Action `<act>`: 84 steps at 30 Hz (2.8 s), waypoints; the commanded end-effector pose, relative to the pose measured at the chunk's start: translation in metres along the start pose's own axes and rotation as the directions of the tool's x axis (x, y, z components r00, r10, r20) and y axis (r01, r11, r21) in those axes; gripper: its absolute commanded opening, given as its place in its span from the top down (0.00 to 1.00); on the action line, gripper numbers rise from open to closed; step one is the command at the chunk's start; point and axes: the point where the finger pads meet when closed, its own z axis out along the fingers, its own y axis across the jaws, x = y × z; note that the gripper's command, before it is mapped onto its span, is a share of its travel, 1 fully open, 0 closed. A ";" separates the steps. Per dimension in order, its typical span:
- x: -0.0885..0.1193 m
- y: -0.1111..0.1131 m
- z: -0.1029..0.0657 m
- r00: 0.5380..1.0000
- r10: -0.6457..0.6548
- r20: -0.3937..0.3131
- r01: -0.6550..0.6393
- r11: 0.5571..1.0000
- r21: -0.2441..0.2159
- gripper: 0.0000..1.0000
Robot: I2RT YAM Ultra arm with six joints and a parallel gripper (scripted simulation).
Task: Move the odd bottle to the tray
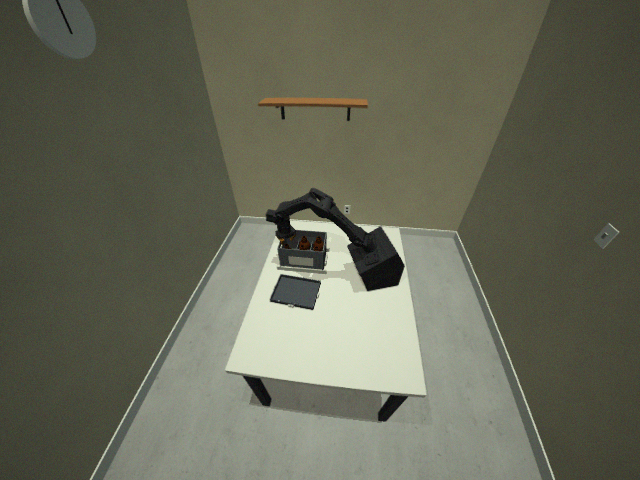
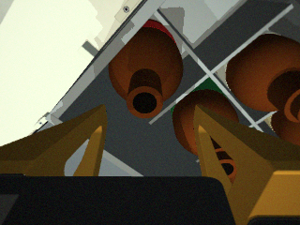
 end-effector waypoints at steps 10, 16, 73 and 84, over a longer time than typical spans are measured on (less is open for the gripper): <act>-0.017 0.005 -0.017 0.999 -0.002 0.054 0.003 1.000 -0.017 0.39; -0.017 0.005 -0.017 0.999 -0.002 0.054 0.003 1.000 -0.017 0.39; -0.021 0.007 -0.011 0.999 0.002 0.046 -0.001 1.000 -0.012 0.39; -0.021 0.007 -0.011 0.999 0.002 0.046 -0.001 1.000 -0.012 0.39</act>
